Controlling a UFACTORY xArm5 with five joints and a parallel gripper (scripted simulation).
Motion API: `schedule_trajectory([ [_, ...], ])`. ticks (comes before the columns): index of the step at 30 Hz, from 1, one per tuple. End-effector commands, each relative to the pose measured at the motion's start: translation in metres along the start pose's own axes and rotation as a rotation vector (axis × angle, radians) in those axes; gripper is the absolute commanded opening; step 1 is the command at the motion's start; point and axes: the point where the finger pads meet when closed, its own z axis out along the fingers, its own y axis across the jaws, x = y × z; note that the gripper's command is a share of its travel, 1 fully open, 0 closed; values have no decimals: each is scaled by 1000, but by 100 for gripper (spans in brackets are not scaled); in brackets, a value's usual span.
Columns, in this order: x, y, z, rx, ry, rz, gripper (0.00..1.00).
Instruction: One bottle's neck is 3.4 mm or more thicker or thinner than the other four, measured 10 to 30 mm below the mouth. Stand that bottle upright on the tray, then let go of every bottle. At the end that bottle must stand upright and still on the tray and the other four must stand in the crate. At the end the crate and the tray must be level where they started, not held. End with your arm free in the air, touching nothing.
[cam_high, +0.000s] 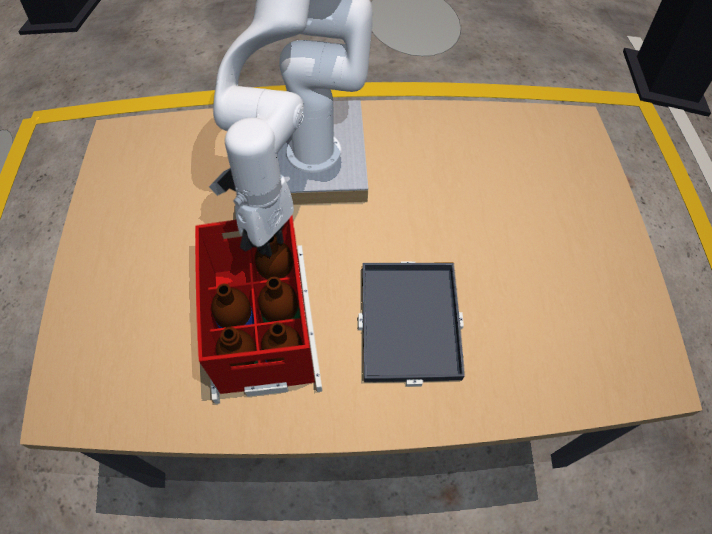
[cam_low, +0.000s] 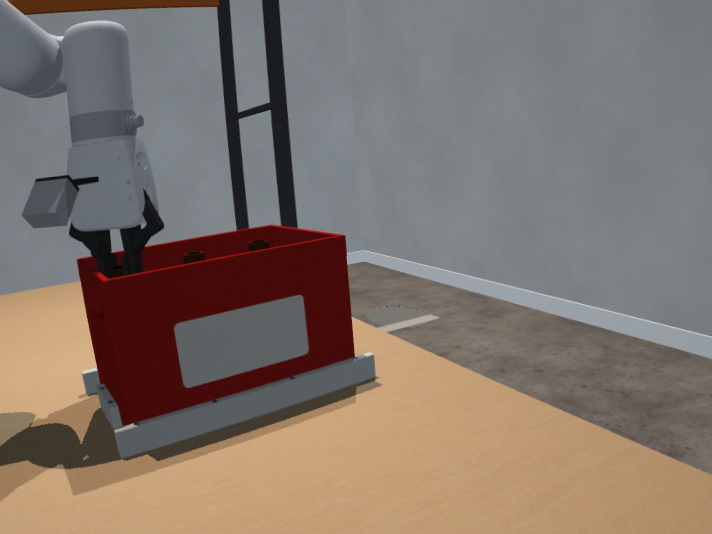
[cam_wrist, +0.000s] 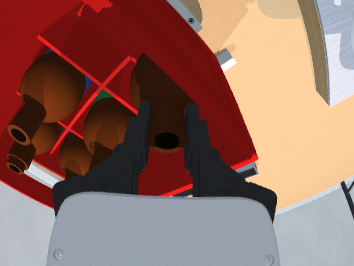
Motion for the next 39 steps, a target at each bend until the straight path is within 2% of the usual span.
schedule_trajectory([
  [1, 0, -1, -1, 3, -1, 0, 0],
  [27, 0, -1, -1, 3, -1, 0, 0],
  [28, 0, -1, -1, 3, -1, 0, 65],
  [39, 0, -1, -1, 3, -1, 0, 65],
])
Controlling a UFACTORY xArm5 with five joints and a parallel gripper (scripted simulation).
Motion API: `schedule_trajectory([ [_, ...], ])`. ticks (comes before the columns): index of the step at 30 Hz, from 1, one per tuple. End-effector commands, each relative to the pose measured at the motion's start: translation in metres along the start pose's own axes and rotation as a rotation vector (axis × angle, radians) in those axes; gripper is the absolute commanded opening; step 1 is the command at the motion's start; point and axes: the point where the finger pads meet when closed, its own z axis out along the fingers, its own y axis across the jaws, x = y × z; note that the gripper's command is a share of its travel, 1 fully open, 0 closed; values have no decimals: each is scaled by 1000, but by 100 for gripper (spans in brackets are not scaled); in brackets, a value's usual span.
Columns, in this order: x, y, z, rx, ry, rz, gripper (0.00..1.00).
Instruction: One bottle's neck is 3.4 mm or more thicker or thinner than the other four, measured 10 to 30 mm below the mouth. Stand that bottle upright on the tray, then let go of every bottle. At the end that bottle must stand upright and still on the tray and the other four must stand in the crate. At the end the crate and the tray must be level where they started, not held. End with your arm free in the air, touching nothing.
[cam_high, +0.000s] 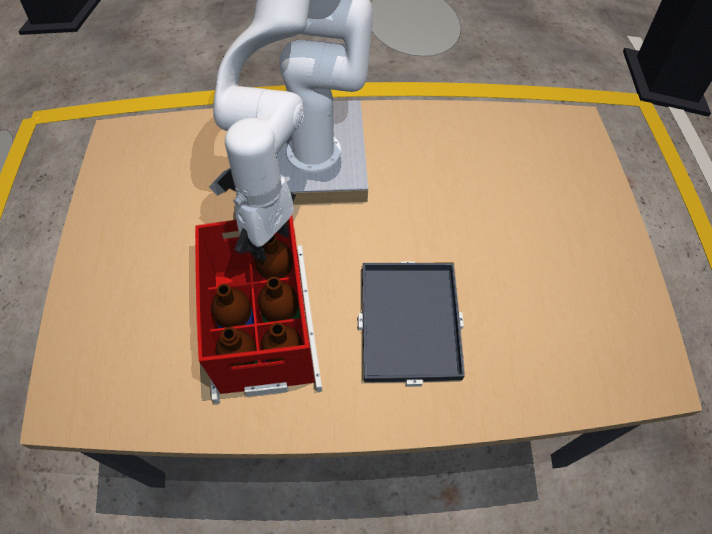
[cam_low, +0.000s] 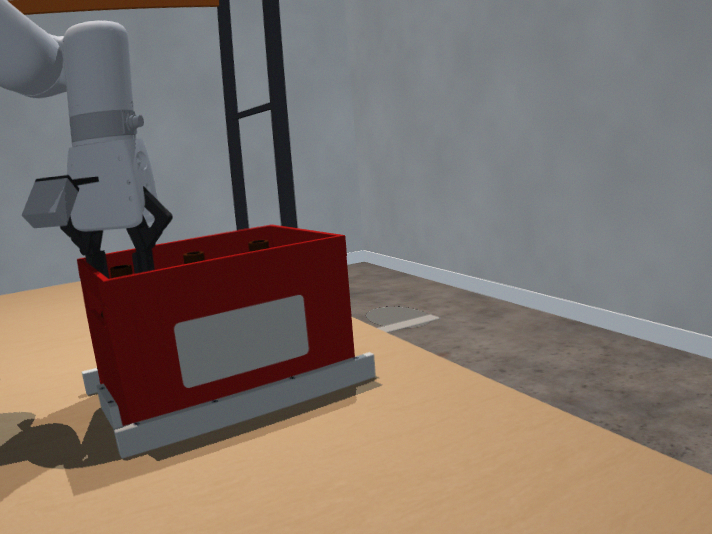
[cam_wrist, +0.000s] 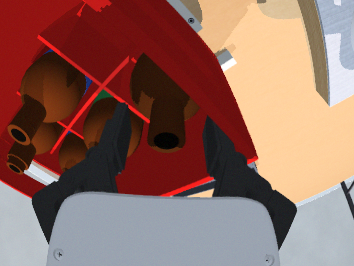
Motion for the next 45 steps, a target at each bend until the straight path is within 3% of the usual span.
schedule_trajectory([
  [1, 0, -1, -1, 3, -1, 0, 65],
  [30, 0, -1, -3, 3, -1, 0, 65],
  [45, 0, -1, -33, 3, -1, 0, 65],
])
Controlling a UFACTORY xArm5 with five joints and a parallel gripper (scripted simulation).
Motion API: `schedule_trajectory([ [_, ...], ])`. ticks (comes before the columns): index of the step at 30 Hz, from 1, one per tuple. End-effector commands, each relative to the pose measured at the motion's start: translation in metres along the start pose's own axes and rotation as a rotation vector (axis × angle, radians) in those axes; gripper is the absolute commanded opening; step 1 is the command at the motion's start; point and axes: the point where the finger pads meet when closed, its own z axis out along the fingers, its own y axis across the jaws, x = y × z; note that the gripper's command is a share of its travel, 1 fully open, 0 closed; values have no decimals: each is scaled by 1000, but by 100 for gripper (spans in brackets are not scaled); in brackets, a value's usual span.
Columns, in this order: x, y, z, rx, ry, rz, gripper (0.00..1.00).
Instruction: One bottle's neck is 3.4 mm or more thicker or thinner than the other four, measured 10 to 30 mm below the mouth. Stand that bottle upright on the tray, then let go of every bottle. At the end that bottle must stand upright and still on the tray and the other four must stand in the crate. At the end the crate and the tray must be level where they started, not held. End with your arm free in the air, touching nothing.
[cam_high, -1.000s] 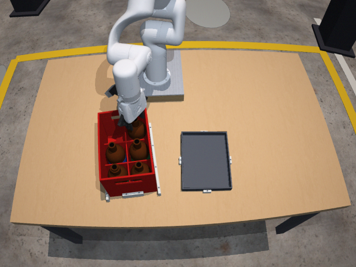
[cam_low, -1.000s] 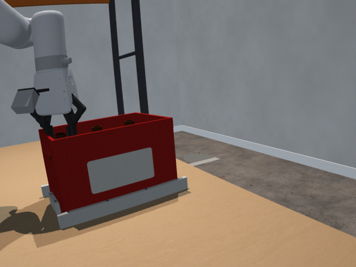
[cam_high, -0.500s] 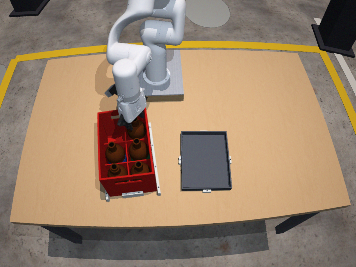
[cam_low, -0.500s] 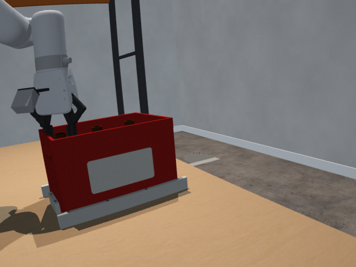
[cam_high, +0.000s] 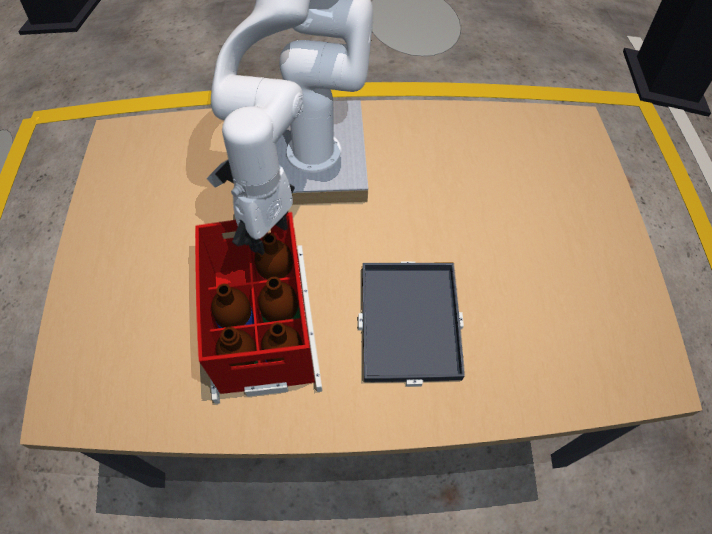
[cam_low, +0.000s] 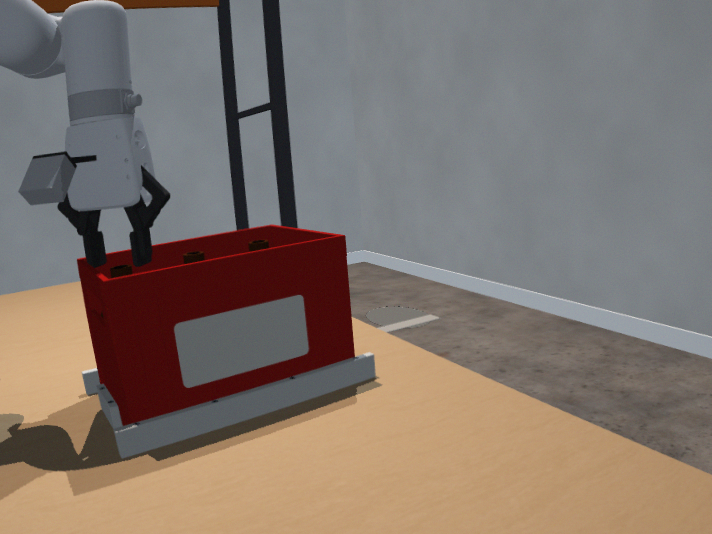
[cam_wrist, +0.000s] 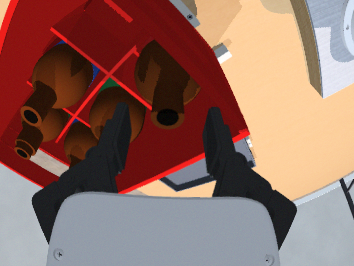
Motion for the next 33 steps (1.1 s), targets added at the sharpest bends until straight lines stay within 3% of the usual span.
schedule_trajectory([
  [1, 0, -1, -9, 3, -1, 0, 65],
  [15, 0, -1, -53, 3, -1, 0, 65],
  [28, 0, 0, -61, 3, -1, 0, 65],
  [29, 0, 0, -61, 3, -1, 0, 0],
  [33, 0, 0, -61, 3, -1, 0, 0],
])
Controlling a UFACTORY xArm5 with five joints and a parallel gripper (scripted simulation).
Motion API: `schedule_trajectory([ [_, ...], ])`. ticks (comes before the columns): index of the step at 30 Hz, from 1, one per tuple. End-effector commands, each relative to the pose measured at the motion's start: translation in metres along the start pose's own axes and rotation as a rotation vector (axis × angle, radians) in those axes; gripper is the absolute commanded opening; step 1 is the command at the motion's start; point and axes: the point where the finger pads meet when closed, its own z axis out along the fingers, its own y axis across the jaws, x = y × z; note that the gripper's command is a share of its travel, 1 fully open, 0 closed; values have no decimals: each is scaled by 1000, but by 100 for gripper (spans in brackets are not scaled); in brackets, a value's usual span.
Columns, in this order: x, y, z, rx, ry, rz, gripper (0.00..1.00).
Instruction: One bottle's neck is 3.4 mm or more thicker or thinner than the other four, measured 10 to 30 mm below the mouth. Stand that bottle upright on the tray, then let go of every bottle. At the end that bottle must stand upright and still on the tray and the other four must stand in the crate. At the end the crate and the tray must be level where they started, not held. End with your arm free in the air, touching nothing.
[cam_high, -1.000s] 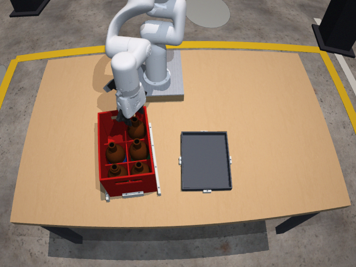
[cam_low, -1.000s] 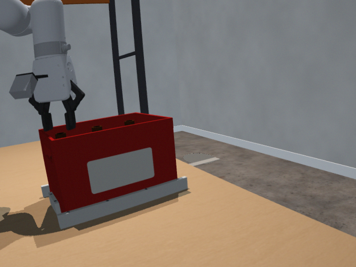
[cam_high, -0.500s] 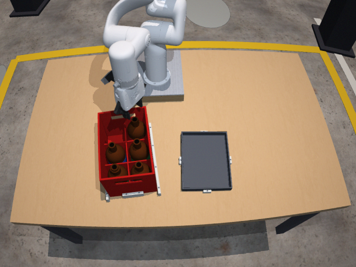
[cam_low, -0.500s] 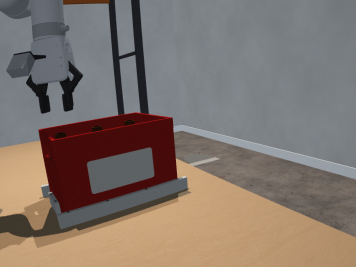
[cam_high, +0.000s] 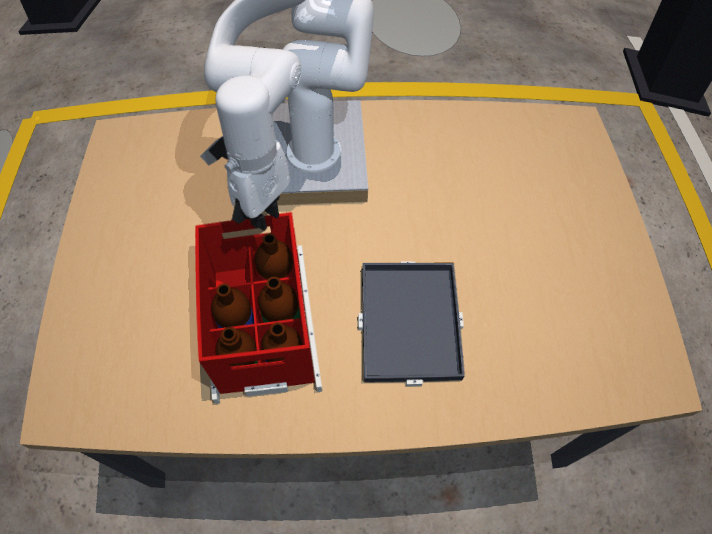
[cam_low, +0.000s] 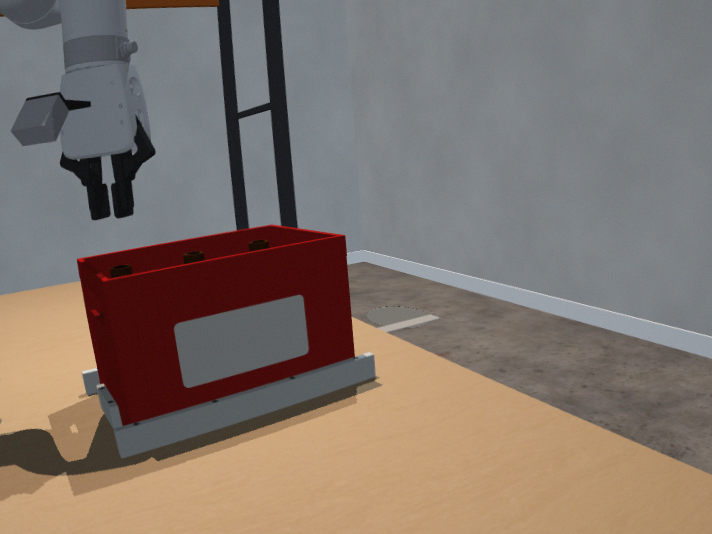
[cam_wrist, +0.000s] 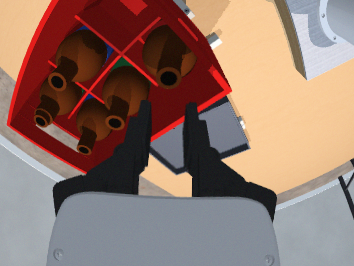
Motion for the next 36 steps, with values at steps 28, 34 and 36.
schedule_trajectory([
  [28, 0, -1, -1, 3, -2, 0, 0],
  [34, -13, -34, -12, 3, -2, 0, 0],
  [36, -13, -34, -12, 3, -2, 0, 0],
])
